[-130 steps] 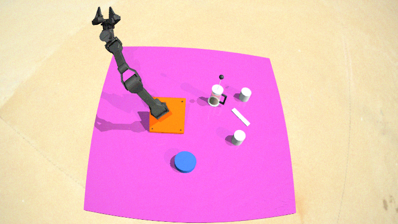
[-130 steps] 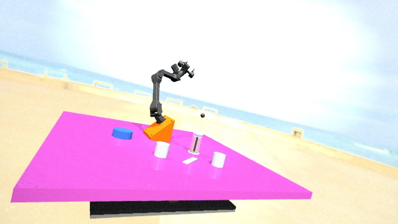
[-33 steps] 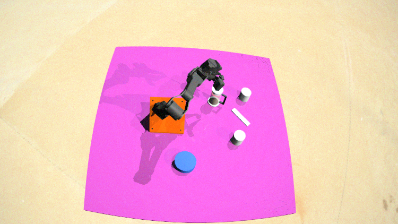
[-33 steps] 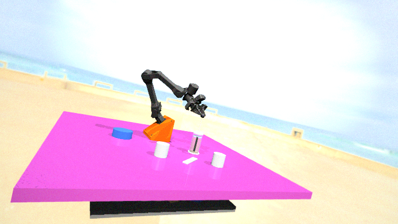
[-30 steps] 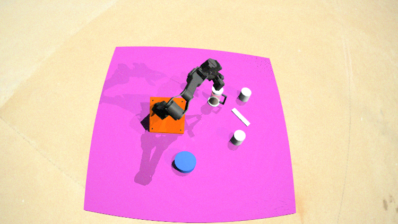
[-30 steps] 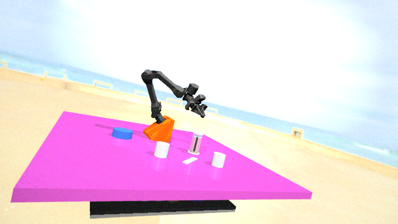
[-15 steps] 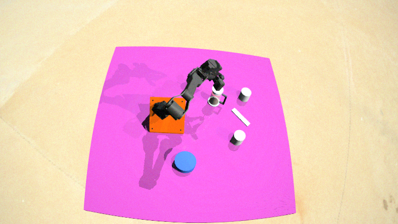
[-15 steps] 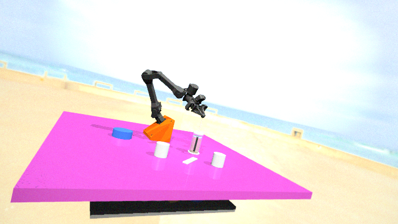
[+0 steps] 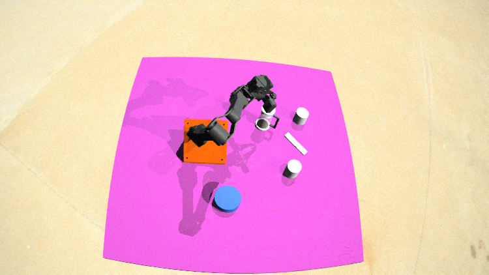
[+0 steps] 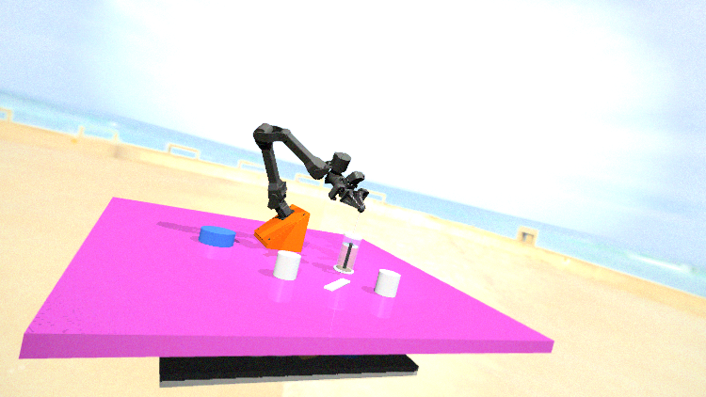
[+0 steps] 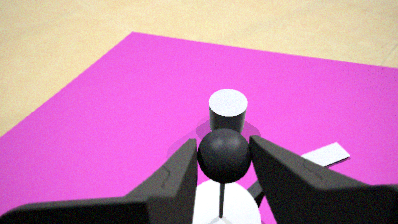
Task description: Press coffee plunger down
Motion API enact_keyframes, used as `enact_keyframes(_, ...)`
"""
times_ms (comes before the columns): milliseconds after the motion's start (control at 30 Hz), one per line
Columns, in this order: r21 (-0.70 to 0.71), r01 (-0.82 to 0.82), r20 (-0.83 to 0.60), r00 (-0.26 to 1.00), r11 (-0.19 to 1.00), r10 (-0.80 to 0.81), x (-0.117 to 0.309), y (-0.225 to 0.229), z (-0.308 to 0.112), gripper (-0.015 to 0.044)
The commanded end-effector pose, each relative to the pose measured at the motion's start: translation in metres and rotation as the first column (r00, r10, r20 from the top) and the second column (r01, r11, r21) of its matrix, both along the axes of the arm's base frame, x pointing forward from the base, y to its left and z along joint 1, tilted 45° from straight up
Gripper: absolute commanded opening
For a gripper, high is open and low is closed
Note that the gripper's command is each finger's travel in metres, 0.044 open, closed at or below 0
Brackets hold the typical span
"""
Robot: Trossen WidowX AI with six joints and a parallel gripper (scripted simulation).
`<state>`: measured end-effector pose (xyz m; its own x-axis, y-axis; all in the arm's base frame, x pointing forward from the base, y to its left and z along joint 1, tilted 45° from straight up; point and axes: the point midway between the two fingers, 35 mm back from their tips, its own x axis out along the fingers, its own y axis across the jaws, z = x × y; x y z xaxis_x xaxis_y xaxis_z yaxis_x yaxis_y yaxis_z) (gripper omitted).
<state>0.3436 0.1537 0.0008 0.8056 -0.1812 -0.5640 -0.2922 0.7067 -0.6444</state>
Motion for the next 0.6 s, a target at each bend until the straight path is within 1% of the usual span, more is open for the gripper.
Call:
enact_keyframes(0,-0.023,0.015,-0.035,0.999,1.0,-0.015,-0.004,-0.014,-0.016,0.0117)
enact_keyframes(567,-0.024,0.014,-0.035,0.999,1.0,-0.015,-0.003,-0.033,-0.037,0.0117)
